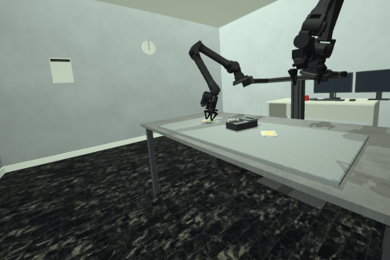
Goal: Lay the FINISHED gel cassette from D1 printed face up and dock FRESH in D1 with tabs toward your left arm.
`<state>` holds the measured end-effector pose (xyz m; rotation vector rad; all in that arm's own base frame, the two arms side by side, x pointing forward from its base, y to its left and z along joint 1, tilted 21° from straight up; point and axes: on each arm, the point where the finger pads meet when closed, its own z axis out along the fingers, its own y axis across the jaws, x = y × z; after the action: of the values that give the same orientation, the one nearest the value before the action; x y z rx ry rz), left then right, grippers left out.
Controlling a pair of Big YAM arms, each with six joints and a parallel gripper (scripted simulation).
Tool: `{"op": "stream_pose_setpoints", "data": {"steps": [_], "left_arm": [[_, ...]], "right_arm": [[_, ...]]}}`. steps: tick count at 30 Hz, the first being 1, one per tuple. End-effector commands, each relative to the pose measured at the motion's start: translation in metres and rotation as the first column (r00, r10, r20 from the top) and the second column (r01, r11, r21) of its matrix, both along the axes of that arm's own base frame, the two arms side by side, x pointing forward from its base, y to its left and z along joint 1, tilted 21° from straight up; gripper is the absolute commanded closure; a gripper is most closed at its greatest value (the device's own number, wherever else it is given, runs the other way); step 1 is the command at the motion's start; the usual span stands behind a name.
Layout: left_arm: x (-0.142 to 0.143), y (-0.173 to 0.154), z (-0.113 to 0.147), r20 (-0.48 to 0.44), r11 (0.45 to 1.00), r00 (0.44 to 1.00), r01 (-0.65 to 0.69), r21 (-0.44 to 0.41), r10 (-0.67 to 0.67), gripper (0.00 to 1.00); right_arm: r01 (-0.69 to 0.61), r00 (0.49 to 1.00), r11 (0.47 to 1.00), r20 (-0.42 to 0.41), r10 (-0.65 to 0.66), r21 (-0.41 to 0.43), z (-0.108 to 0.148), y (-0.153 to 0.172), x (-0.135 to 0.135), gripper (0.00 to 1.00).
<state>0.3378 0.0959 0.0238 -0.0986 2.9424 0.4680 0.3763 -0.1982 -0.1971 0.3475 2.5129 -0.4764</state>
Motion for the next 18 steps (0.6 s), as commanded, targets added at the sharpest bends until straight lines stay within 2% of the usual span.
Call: {"op": "stream_pose_setpoints", "data": {"steps": [1, 18], "left_arm": [[0.0106, 0.0015, 0.0111, 0.020, 1.000, 1.000, 0.007, 0.002, -0.007, 0.00], [0.0106, 0.0015, 0.0111, 0.020, 1.000, 1.000, 0.007, 0.002, -0.007, 0.00]], "right_arm": [[0.007, 1.000, 1.000, 0.009, -0.007, -0.008, -0.0005, -0.0074, -0.0004, 1.00], [0.008, 1.000, 1.000, 0.009, -0.008, -0.008, -0.0080, -0.0103, 0.0003, 1.00]]}}
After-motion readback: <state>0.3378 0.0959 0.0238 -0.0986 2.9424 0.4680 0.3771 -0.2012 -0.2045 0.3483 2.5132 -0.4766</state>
